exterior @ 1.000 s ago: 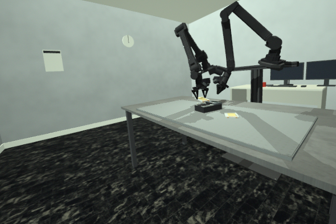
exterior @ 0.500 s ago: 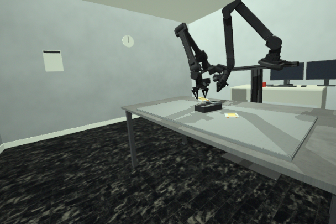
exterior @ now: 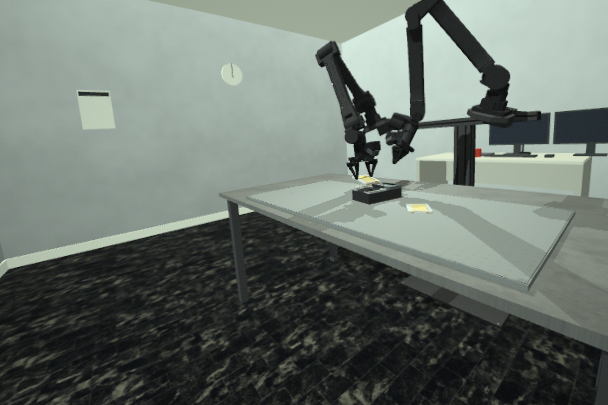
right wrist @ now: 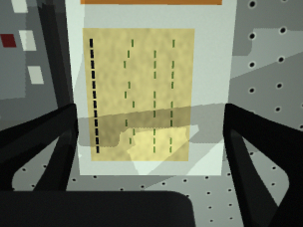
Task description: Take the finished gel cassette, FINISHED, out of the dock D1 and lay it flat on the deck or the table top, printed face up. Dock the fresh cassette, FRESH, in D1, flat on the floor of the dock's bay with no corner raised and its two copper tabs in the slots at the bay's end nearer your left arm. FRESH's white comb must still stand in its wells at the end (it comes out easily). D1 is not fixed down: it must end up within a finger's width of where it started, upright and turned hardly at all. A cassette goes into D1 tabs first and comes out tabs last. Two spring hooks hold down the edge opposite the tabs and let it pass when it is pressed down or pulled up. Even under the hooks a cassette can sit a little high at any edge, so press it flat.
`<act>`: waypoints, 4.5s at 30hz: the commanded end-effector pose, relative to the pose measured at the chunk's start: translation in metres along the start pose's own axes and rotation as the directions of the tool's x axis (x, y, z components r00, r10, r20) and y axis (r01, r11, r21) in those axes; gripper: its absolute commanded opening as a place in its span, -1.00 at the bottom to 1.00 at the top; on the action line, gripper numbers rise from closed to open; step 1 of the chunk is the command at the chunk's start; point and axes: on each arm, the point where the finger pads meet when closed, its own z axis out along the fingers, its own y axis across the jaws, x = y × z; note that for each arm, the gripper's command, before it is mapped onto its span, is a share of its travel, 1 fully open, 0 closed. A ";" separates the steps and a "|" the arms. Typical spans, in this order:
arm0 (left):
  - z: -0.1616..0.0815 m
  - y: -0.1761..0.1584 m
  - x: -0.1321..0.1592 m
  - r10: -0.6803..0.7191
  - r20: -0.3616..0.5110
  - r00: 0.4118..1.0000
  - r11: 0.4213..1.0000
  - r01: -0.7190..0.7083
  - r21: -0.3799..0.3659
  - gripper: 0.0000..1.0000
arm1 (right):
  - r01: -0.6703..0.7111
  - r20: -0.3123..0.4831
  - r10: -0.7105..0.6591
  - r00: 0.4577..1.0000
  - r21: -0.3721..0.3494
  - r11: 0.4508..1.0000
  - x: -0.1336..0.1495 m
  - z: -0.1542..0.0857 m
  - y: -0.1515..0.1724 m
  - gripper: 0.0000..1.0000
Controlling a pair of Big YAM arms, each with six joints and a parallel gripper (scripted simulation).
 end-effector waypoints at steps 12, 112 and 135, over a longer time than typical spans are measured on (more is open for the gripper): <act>-0.013 0.007 -0.003 -0.006 0.002 1.000 1.000 0.006 -0.002 -1.00 | 0.000 0.005 0.000 1.000 0.006 1.000 -0.002 -0.002 -0.002 -1.00; -0.087 0.052 -0.010 -0.005 0.002 1.000 1.000 0.005 -0.003 -1.00 | 0.000 0.005 0.000 1.000 0.006 1.000 -0.002 -0.002 -0.002 -1.00; -0.102 0.063 -0.013 -0.010 0.007 1.000 1.000 0.010 -0.007 -1.00 | 0.000 0.005 0.000 1.000 0.006 1.000 -0.002 -0.002 -0.002 -1.00</act>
